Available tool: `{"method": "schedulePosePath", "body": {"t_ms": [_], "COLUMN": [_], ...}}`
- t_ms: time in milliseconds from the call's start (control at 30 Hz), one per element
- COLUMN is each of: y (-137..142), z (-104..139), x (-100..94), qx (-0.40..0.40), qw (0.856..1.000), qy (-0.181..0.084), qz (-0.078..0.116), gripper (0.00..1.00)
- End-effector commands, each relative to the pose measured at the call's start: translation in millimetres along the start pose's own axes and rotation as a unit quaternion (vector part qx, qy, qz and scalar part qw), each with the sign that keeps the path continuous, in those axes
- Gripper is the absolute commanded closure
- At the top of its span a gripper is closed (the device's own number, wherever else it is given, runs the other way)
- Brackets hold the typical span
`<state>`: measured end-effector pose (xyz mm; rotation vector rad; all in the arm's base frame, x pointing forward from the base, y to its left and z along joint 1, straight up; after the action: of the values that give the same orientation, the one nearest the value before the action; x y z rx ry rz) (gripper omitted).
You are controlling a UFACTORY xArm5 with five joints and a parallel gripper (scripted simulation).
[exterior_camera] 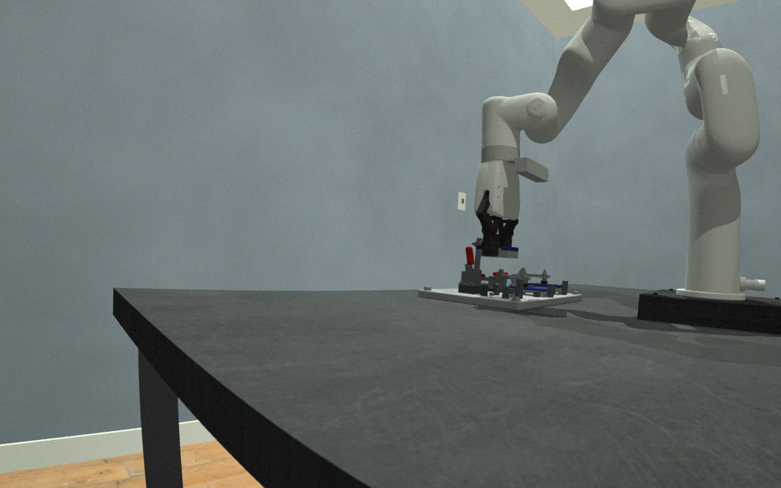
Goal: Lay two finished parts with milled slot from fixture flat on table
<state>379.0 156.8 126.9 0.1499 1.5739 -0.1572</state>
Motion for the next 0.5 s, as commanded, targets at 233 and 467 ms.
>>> {"method": "schedulePosePath", "body": {"t_ms": [233, 467], "y": [25.4, 36.7], "z": [-4.3, -6.7], "x": [-1.3, -1.3], "qx": [0.0, 0.0], "qw": [1.0, 1.0], "qy": [-0.002, -0.002], "qz": [0.001, 0.001], "gripper": [1.0, 1.0]}}
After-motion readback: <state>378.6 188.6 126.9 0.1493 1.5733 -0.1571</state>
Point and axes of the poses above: the point where the finger pads meet when closed, its own x axis out along the fingers, its own y axis across the jaws, z = x × y, the point moved 6 cm from there along -x, back along the fingers, and after that the axes turned 12 degrees about x, right-handed, at the moved point
